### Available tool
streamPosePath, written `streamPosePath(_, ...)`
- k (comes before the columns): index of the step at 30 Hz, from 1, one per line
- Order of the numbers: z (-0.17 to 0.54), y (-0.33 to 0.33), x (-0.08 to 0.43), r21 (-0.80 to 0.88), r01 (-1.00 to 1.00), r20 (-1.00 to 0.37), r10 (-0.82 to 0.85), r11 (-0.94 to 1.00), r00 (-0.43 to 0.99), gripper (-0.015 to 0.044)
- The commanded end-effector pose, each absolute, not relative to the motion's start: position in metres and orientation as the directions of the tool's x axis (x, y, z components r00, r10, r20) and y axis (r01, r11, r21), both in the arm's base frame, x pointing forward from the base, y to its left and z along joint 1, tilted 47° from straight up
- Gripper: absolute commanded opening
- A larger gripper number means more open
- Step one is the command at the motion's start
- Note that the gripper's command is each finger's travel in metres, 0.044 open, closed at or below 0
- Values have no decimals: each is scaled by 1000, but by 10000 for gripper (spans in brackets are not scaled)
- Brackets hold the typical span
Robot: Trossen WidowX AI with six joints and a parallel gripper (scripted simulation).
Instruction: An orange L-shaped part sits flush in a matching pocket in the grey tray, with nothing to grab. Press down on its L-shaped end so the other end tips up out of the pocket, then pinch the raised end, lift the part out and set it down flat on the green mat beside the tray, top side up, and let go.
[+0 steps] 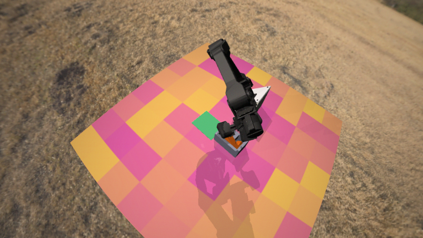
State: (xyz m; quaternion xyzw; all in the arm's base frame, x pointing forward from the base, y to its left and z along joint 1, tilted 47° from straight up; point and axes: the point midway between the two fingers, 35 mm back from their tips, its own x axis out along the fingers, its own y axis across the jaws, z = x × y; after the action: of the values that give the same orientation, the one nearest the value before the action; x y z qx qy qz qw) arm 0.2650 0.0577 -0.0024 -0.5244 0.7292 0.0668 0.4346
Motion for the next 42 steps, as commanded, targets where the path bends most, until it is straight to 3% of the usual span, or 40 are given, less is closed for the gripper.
streamPosePath(1,16,39,259,-80,-980,-694,-716,182,-77,280)
streamPosePath(42,-30,-8,255,-81,-980,-692,-718,182,-76,280)
